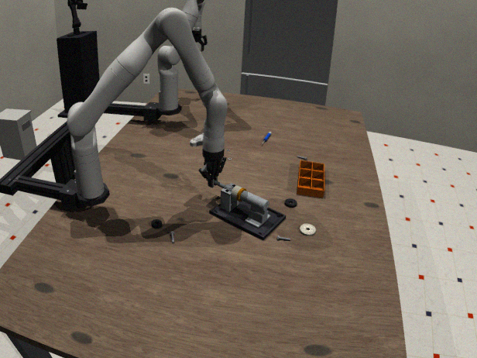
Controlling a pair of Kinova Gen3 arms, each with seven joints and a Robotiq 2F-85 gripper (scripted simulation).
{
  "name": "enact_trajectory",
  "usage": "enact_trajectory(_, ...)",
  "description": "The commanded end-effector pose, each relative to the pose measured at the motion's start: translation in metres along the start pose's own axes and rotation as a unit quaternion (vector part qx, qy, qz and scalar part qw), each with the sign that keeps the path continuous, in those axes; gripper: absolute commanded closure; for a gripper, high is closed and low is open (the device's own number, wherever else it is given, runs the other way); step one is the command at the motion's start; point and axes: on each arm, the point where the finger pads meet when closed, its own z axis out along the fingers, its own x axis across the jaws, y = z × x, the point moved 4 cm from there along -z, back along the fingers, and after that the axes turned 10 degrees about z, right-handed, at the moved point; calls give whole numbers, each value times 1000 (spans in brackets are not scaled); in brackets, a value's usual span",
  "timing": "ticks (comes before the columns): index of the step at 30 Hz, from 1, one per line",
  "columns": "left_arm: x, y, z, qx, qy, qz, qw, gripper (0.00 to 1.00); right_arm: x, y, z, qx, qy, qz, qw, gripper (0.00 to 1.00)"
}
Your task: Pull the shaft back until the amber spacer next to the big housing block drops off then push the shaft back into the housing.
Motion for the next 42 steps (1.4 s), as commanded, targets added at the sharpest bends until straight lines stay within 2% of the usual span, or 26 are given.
enact_trajectory(1, 0, 0, -1, -1, 0, 0, 1000, 2, 0, 0, -1, 0, 1, 0, 1000, 903)
enact_trajectory(42, 0, 0, -1, -1, 0, 0, 1000, 2, -1, -6, -1, 0, 1, 0, 1000, 903)
